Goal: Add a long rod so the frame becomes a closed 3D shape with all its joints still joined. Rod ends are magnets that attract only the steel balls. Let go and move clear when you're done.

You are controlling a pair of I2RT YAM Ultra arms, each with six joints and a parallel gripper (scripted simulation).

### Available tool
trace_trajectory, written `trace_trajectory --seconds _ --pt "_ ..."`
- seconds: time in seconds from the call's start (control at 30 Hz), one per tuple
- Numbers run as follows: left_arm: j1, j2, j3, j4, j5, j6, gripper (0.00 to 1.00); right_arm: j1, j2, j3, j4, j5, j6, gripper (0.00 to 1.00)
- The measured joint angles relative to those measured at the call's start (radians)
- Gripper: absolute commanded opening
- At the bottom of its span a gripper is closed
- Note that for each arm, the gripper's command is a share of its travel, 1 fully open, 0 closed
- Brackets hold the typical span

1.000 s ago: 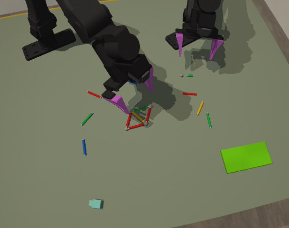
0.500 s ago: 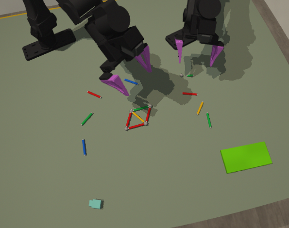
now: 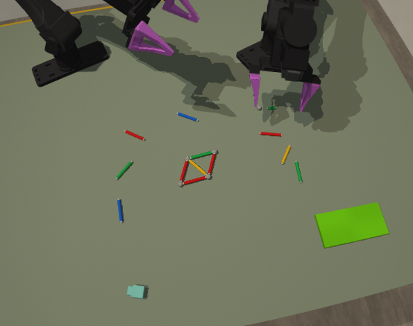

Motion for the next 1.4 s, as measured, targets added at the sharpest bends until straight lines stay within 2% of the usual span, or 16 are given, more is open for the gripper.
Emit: trace_trajectory --seconds 0.27,0.53,0.73,0.77,1.4 --pt "0.000 0.000 0.000 0.012 0.000 0.000 1.00 0.055 -0.166 -0.088 0.026 0.000 0.000 1.00" --pt "0.000 0.000 0.000 0.017 0.000 0.000 1.00 0.062 -0.182 -0.101 0.026 0.004 -0.002 1.00" --pt "0.000 0.014 0.005 0.011 0.000 0.069 0.32 0.062 -0.182 -0.101 0.026 0.004 -0.002 1.00" --pt "0.000 0.027 0.011 0.006 -0.001 0.104 0.30 0.062 -0.182 -0.101 0.026 0.004 -0.002 1.00" --pt "0.000 0.389 0.203 -0.130 -0.004 0.871 0.30 0.062 -0.182 -0.101 0.026 0.004 -0.002 1.00"
